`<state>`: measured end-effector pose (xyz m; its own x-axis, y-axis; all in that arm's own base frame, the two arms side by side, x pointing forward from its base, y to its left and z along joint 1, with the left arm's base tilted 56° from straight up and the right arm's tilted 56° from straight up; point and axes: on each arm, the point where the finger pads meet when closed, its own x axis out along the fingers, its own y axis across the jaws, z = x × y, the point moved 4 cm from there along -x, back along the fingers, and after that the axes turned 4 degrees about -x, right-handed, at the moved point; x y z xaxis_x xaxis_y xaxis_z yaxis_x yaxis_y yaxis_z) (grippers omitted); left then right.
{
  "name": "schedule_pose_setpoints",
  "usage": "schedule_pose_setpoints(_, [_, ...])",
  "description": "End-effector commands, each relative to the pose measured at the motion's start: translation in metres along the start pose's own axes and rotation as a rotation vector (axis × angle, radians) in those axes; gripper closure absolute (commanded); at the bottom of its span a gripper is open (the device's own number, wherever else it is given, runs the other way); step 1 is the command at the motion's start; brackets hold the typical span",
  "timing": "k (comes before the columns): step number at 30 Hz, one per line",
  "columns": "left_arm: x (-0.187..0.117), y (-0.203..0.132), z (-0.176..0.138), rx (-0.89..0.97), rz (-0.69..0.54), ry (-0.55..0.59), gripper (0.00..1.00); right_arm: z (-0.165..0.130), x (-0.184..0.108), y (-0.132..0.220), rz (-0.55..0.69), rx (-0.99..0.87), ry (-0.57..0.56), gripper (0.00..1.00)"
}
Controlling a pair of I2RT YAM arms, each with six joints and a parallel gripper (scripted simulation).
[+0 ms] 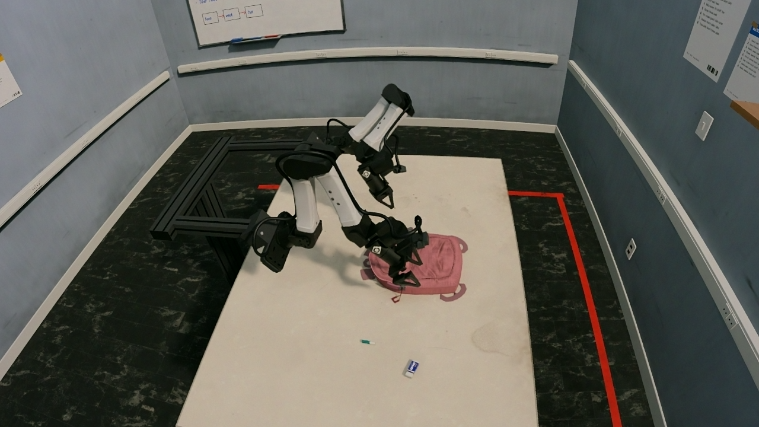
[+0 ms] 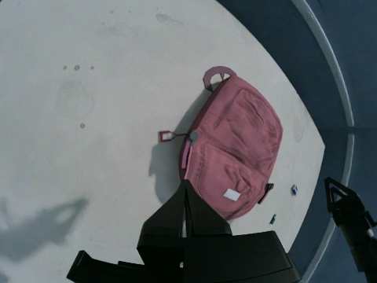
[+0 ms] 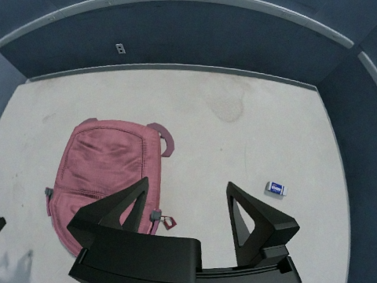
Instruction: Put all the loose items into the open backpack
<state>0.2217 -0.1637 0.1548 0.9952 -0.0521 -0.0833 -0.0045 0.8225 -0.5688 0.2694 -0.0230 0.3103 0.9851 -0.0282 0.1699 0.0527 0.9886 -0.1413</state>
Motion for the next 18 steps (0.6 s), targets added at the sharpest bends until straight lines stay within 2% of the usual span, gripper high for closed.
schedule_pose_setpoints(1, [-0.002,-0.014,-0.003,-0.227,0.008,-0.125,1.00,0.006,-0.002,-0.002,-0.002,0.002,-0.022,0.10])
schedule_pose_setpoints(4, [-0.003,-0.016,-0.009,-0.248,0.008,-0.121,1.00,0.006,-0.002,-0.002,-0.002,0.002,-0.022,0.10])
schedule_pose_setpoints(18, [-0.016,-0.043,-0.098,-0.543,0.005,-0.066,1.00,0.006,-0.003,-0.003,-0.003,0.002,-0.024,0.10])
